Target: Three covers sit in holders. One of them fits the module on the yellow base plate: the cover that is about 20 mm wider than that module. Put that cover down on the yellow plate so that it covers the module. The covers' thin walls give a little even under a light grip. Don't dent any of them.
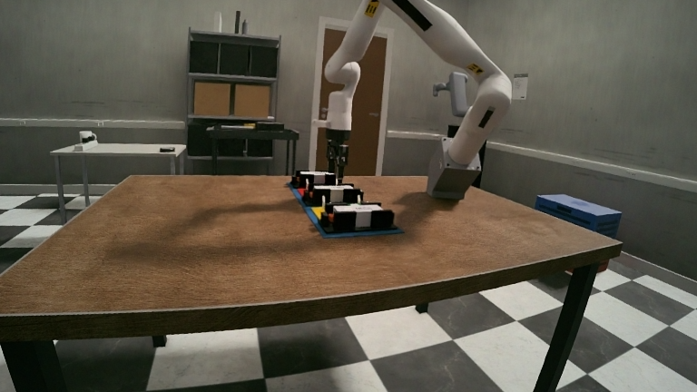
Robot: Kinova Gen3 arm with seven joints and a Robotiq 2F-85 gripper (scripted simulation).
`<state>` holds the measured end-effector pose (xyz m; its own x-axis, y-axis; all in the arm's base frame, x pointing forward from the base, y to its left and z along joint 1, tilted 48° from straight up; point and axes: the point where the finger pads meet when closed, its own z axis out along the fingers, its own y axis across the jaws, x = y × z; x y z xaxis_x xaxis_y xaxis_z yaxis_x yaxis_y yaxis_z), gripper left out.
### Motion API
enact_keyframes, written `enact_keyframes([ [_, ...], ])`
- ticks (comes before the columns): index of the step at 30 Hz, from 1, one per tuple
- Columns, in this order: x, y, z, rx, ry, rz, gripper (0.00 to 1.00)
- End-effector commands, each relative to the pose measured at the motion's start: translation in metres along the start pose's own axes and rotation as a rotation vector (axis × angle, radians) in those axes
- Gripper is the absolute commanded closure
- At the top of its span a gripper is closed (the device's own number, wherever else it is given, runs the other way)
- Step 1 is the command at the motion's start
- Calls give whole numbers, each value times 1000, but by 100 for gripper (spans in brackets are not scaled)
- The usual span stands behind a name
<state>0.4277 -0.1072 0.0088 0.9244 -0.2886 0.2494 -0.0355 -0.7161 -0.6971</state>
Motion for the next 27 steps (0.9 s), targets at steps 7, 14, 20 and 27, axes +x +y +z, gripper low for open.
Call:
enact_keyframes([
  [7, 0, 1, 8, -1, 1, 0, 0],
  [14, 0, 1, 8, -1, 1, 0, 0],
  [20, 0, 1, 14, -1, 1, 0, 0],
  [27, 0, 1, 18, -1, 1, 0, 0],
])
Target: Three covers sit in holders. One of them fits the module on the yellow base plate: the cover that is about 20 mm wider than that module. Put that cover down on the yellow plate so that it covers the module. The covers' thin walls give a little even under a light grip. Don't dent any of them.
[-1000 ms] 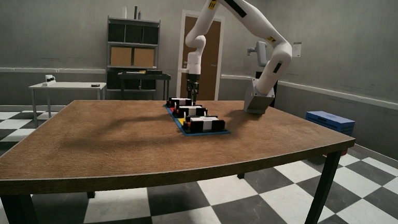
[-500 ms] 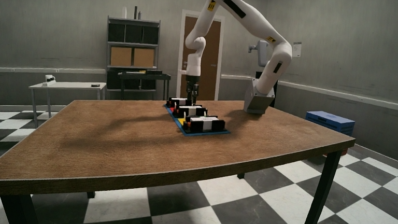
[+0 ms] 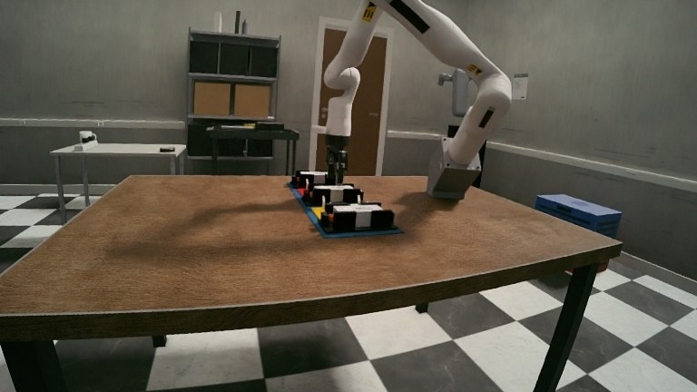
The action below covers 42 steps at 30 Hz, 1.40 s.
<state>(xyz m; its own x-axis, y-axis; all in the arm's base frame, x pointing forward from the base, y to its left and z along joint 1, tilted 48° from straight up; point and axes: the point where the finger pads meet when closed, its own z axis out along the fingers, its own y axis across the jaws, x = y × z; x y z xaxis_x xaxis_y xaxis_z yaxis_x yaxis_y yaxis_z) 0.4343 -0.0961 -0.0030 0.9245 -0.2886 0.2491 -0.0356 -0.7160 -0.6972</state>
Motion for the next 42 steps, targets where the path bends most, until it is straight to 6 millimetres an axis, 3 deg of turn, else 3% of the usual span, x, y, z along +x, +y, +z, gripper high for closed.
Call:
enact_keyframes([
  [1, 0, 0, 0, -1, 2, 0, 0],
  [42, 0, 0, 24, -1, 2, 0, 0],
])
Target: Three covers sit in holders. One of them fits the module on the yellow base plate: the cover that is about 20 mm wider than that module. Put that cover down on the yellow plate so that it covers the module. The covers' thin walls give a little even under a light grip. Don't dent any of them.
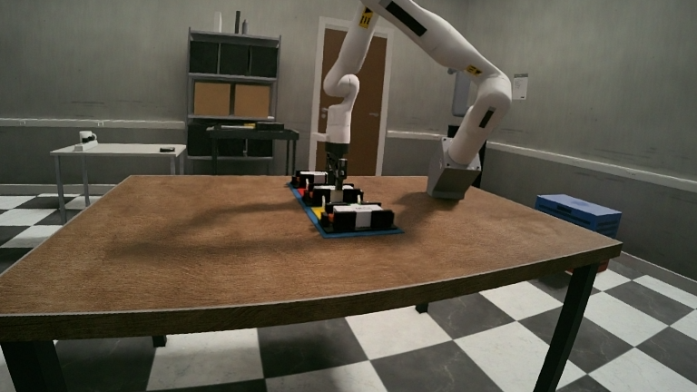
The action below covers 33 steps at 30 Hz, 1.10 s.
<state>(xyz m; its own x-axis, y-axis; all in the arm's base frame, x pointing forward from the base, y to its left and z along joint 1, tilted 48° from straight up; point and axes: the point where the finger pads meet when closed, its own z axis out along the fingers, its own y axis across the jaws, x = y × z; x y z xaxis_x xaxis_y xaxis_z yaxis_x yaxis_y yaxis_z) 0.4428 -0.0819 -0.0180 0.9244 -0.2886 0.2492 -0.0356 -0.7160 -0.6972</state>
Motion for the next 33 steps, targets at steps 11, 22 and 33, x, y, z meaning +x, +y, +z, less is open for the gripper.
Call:
enact_keyframes([
  [11, 0, 0, 8, -1, 2, 0, 0],
  [22, 0, 0, 17, -1, 2, 0, 0],
  [33, 0, 0, 18, -1, 1, 0, 30],
])
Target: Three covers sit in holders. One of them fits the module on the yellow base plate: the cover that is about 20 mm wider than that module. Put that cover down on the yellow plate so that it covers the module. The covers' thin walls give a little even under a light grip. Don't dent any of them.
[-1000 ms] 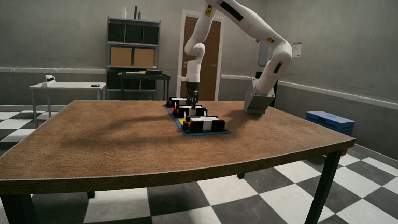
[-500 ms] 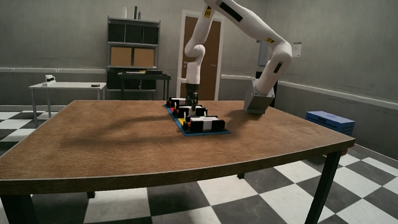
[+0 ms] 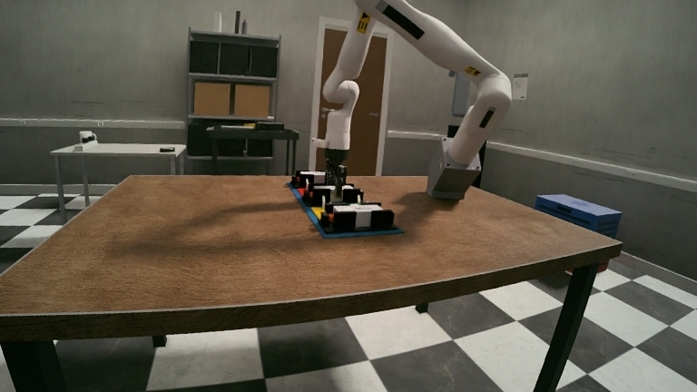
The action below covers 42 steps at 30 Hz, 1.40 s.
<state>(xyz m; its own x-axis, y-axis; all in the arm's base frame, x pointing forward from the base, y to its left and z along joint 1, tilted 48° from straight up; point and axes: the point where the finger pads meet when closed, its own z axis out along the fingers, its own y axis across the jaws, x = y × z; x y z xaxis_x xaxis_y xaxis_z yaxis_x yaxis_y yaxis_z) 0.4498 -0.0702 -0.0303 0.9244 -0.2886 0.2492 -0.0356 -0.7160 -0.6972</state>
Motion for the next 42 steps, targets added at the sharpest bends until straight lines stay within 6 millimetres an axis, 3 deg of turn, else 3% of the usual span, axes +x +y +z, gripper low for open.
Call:
enact_keyframes([
  [1, 0, 0, -1, -1, 1, 0, 30],
  [31, 0, 0, -1, -1, 1, 0, 30],
  [32, 0, 0, -1, -1, 1, 0, 100],
  [42, 0, 0, -1, -1, 1, 0, 100],
])
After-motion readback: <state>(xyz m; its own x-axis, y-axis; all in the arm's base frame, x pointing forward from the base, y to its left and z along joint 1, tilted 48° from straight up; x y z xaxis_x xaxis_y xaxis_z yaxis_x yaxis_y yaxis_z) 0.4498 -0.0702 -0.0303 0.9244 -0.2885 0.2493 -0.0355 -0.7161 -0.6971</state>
